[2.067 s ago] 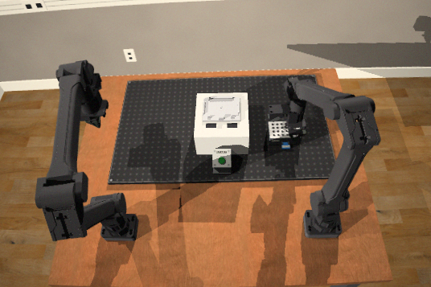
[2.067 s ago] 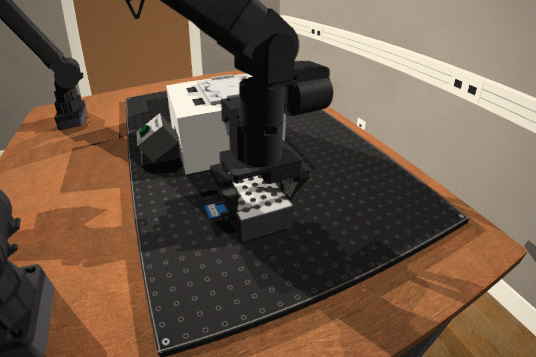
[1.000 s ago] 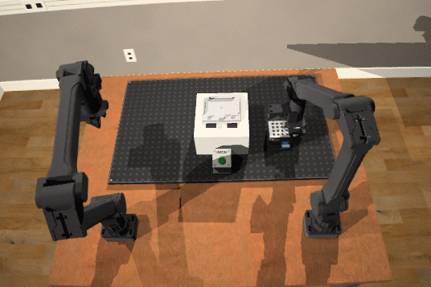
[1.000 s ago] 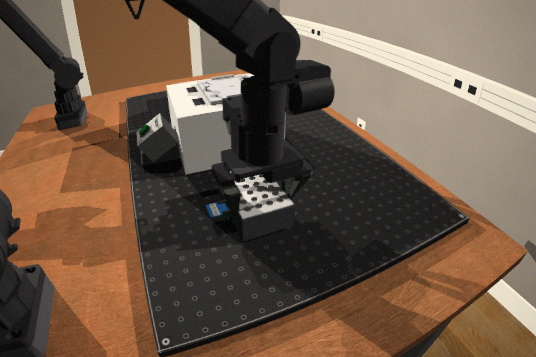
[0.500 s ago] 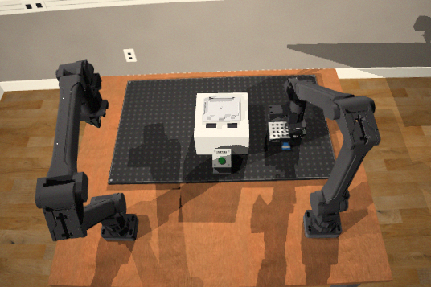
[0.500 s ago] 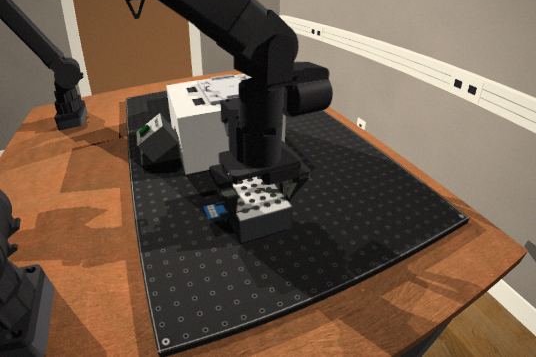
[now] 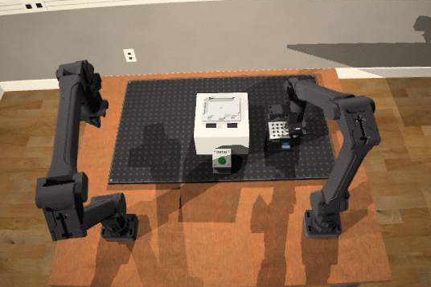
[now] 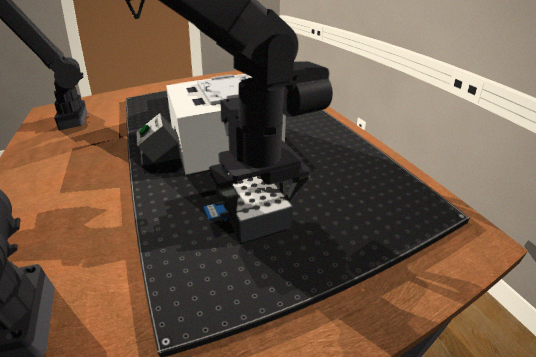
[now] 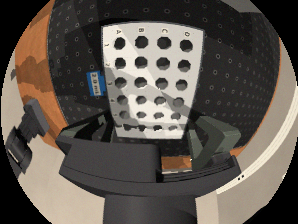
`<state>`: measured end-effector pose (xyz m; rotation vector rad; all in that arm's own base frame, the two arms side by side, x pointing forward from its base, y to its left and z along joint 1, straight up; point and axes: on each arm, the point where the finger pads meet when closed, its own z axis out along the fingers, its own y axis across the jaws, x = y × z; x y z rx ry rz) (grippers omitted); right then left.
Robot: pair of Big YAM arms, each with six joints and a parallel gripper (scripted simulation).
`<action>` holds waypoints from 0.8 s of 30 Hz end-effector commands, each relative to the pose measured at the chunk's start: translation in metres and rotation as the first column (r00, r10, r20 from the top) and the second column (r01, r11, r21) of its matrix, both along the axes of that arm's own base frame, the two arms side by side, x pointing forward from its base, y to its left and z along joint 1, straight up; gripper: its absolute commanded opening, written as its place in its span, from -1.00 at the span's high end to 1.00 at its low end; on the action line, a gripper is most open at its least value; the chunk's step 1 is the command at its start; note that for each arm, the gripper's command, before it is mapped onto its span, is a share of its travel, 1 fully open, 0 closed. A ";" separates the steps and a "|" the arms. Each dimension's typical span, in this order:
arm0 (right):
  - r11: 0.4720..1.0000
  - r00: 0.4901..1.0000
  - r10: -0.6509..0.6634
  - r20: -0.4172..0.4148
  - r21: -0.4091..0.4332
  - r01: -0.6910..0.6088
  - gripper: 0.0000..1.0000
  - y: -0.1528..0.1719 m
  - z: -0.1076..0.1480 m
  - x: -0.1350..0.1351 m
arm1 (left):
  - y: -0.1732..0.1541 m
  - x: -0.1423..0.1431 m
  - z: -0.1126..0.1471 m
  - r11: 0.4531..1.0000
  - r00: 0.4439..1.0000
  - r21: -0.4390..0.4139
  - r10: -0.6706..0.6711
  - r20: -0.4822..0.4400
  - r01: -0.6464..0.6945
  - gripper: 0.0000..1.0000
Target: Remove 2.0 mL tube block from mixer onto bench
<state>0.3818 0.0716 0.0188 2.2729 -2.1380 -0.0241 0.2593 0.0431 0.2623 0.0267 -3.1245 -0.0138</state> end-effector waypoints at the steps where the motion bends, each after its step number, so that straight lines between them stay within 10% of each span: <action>1: 1.000 0.993 -0.012 0.114 0.029 0.009 1.00 0.009 0.035 0.047 | -0.001 -0.001 -0.003 1.000 1.000 -0.004 -0.006 -0.018 0.006 1.00; 24: 1.000 0.992 -0.012 0.129 0.030 0.008 1.00 0.010 0.039 0.052 | 0.001 0.009 0.015 1.000 1.000 0.005 -0.007 0.028 0.007 1.00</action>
